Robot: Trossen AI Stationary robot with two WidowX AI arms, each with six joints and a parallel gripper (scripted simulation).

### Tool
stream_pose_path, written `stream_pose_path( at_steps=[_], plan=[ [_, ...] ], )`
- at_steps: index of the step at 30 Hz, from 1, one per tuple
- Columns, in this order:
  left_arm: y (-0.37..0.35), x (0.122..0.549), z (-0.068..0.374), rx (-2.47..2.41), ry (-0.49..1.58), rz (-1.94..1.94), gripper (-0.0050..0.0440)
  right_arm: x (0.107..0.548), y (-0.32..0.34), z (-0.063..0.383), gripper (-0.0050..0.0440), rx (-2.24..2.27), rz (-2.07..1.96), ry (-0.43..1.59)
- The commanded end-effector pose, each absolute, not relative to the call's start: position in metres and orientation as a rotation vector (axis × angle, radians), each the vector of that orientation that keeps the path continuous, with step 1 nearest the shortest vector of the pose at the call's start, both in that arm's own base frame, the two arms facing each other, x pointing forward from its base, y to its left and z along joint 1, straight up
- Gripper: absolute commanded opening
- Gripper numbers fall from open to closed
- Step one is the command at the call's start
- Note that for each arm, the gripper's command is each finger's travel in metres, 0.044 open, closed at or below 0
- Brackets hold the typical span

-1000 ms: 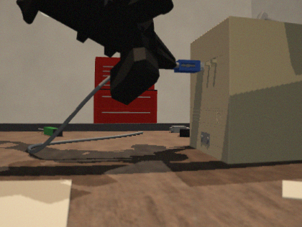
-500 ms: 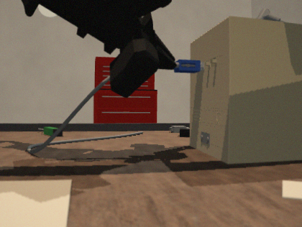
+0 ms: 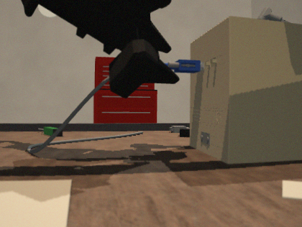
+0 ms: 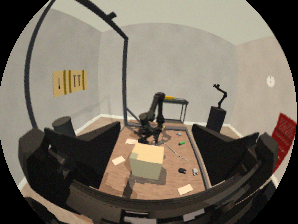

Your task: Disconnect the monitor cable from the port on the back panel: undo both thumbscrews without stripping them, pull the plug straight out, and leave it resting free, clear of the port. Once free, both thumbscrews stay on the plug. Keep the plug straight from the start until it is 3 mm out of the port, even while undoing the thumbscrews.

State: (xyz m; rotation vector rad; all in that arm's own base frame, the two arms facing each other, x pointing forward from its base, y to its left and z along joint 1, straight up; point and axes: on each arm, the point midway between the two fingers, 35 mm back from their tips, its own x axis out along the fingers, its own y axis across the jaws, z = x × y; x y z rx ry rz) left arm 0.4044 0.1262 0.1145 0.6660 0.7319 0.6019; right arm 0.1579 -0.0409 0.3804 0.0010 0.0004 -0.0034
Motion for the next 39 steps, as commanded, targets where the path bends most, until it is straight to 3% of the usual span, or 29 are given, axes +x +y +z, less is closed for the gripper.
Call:
stream_pose_path(
  at_steps=[1,13,36,39],
  plan=[
    [0.126,0.407,0.125,0.653,0.704,0.609,0.0432,0.158,-0.039,0.384,0.044,-0.006,0.0,-0.001],
    [0.126,0.407,0.125,0.659,0.703,0.609,0.044,0.158,-0.039,0.384,0.044,-0.006,0.0,-0.001],
    [0.121,0.409,0.113,1.241,0.753,0.754,0.044,0.158,-0.039,0.384,0.044,-0.006,0.0,-0.001],
    [0.121,0.409,0.113,1.241,0.753,0.754,0.0368,0.158,-0.039,0.384,0.044,-0.006,0.0,-0.001]
  ],
)
